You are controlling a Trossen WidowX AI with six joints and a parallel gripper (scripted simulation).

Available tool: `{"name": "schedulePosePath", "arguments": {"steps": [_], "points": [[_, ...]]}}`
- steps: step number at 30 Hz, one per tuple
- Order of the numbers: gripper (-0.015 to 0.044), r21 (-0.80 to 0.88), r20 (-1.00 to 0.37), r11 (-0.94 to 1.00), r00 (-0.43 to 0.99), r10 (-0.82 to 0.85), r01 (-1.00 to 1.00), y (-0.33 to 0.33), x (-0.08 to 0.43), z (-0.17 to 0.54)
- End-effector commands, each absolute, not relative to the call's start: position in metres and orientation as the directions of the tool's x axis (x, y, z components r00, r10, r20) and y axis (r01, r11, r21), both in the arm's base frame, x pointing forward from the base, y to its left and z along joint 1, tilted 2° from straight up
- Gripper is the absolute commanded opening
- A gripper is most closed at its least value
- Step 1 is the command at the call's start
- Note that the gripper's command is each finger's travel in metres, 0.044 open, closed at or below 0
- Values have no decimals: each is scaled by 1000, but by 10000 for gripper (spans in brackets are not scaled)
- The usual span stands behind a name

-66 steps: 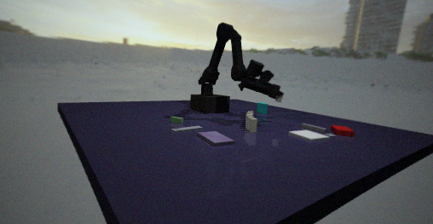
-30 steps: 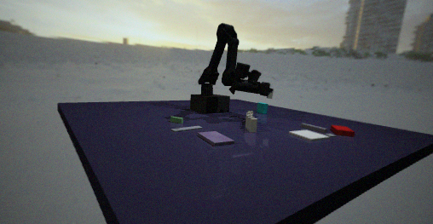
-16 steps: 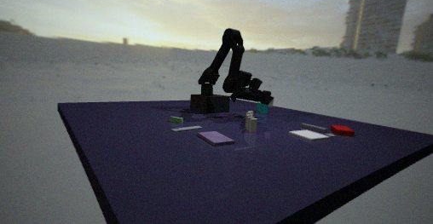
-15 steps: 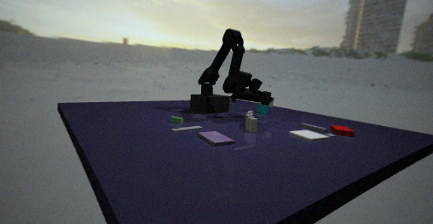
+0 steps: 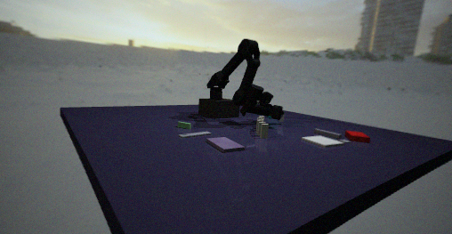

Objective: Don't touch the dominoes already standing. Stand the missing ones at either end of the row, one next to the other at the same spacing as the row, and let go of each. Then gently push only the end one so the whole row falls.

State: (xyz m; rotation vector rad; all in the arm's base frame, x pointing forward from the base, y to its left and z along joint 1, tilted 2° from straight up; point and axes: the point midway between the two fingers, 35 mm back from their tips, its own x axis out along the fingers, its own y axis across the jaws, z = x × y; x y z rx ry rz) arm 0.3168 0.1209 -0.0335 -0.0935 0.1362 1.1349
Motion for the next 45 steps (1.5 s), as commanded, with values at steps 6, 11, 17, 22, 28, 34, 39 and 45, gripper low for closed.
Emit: {"name": "schedulePosePath", "arguments": {"steps": [6,11,17,22,28,34,39,45], "points": [[25,-25,-157,418,417,895,-908,121,318,-41],[25,-25,-157,418,417,895,-908,121,318,-41],[157,-25,-157,418,417,895,-908,121,318,-41],[288,-25,-157,418,417,895,-908,121,318,-41],[440,-25,-157,418,417,896,-908,121,318,-40],[440,-15,-157,416,413,897,-909,122,319,3],[440,23,-172,429,419,891,-903,123,323,6],[440,414,-388,590,451,803,-693,135,370,-18]]}}
